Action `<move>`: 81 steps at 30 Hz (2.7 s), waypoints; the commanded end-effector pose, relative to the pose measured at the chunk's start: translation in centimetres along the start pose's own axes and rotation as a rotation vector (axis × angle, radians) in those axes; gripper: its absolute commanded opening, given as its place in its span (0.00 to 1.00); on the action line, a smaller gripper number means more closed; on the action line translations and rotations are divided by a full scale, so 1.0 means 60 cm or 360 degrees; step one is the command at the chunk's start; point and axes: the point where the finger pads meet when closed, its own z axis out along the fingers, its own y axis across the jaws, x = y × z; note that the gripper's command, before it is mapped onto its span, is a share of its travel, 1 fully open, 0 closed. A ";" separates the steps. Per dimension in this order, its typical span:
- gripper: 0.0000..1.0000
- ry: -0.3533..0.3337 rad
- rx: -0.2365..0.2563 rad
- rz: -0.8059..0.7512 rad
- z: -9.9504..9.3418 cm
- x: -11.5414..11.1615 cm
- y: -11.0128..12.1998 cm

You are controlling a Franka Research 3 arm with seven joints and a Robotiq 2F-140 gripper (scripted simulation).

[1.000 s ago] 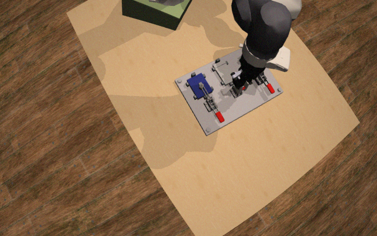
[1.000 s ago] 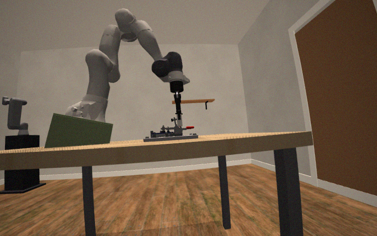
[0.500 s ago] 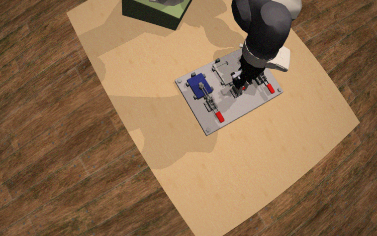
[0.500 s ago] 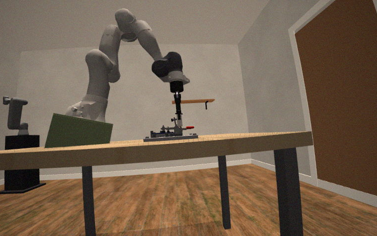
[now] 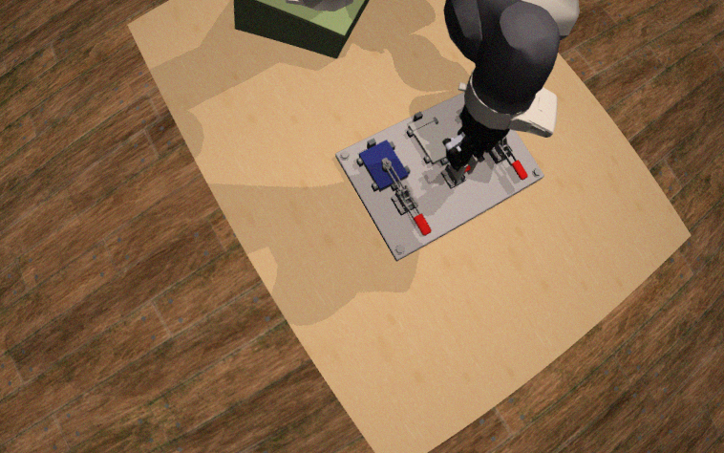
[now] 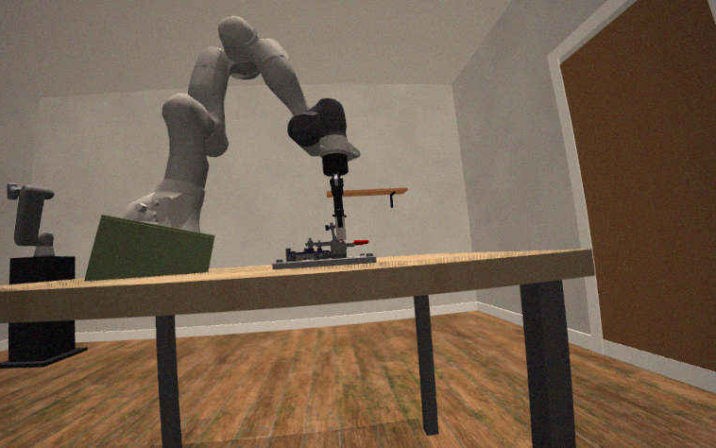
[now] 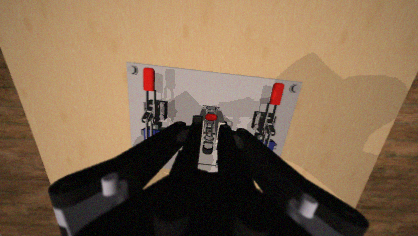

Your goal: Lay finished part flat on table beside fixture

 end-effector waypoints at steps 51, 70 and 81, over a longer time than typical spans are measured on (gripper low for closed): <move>0.28 -0.0037 0.0006 -0.0009 0.007 -0.021 -0.002; 0.28 -0.0037 0.0006 -0.0009 0.007 -0.021 -0.002; 0.28 -0.0037 0.0007 -0.0009 0.000 -0.021 -0.002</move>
